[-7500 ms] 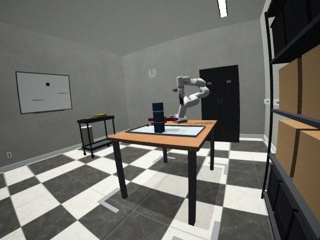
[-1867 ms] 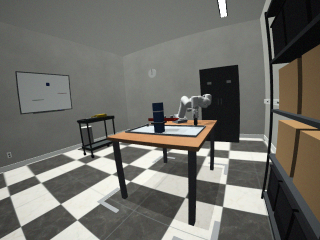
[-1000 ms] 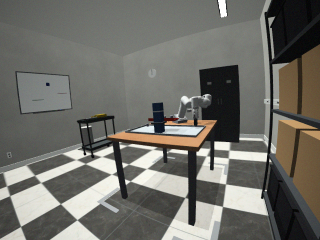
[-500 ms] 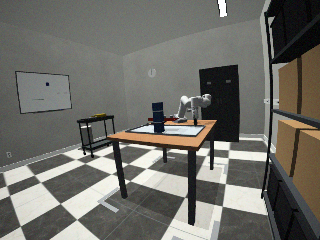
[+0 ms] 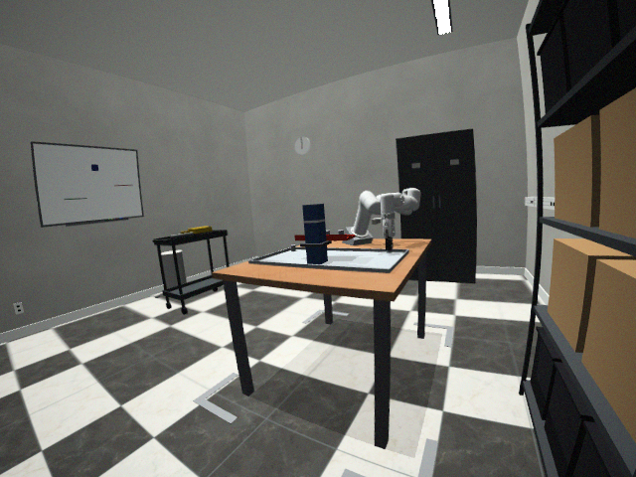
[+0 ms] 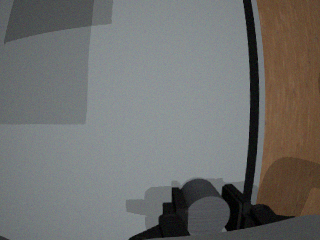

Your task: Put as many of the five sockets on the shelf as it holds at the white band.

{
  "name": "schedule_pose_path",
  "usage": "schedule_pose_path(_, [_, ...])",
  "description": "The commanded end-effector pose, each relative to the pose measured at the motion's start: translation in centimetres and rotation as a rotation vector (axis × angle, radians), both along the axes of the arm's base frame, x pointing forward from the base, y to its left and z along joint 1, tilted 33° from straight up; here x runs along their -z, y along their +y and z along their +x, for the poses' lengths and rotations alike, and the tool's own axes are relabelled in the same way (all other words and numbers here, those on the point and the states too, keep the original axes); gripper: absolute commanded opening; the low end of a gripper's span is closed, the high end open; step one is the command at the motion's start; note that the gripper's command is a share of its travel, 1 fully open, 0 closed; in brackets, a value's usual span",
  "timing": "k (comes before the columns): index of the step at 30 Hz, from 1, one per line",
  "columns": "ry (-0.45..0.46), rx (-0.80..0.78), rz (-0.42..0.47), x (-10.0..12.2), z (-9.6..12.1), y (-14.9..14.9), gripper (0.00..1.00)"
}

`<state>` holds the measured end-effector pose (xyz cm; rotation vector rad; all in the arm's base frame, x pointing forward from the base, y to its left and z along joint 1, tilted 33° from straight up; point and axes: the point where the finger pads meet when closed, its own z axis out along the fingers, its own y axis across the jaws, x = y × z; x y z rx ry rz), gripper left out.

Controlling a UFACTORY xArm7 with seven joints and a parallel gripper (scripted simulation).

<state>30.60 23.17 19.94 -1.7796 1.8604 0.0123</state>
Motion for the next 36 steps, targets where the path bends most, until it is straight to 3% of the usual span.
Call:
schedule_pose_path(1, [-0.002, 0.000, 0.002, 0.02, 0.06, 0.06, 0.00])
schedule_pose_path(36, [-0.002, 0.000, 0.002, 0.44, 0.25, 0.25, 0.00])
